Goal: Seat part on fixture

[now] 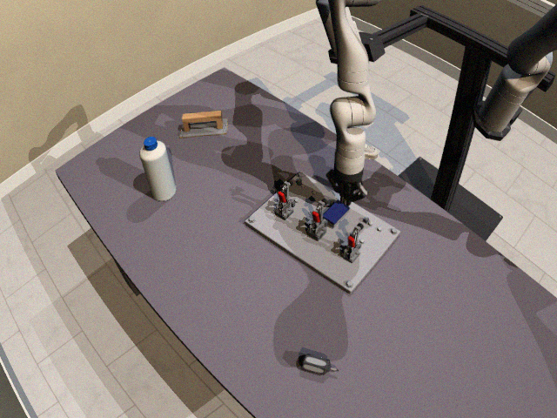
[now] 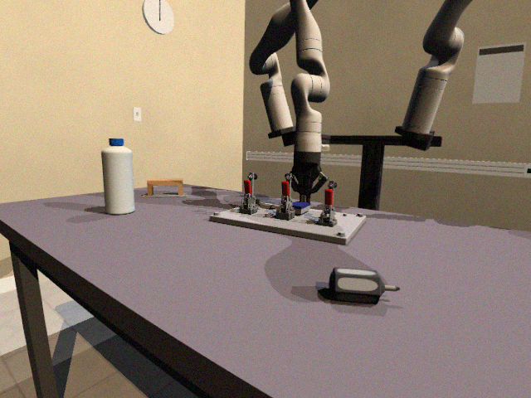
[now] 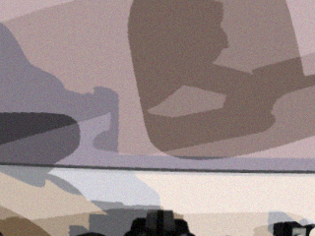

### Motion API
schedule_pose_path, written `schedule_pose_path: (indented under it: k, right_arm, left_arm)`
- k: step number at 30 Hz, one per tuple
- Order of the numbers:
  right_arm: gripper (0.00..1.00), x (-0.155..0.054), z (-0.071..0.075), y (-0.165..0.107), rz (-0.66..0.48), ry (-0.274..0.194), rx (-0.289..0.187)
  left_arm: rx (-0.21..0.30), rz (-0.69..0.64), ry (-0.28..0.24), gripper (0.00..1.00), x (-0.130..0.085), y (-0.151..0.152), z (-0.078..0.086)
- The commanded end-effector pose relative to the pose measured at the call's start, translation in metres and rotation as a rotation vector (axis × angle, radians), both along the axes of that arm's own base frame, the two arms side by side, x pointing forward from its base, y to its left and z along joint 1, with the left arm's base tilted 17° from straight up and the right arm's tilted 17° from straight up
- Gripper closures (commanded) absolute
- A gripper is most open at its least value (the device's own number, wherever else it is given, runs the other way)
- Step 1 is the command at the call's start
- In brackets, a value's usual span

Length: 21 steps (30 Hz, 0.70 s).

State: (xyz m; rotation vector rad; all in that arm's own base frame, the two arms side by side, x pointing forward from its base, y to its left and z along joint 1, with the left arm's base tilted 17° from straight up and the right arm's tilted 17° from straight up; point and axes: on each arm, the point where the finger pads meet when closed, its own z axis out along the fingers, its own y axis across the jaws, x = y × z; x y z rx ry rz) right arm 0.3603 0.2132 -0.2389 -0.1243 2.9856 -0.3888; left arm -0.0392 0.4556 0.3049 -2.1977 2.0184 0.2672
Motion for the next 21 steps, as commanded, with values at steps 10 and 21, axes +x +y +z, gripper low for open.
schedule_pose_path:
  k: [10,21]
  right_arm:
    - [0.903,-0.001,0.001,0.001,0.001,-0.002,0.002]
    - [0.903,-0.016,-0.001,-0.001,0.001,-0.002,0.002]
  left_arm:
    - [0.002,0.000,0.000,0.002,0.000,0.000,0.001]
    - [0.002,0.000,0.000,0.002,0.000,0.000,0.001]
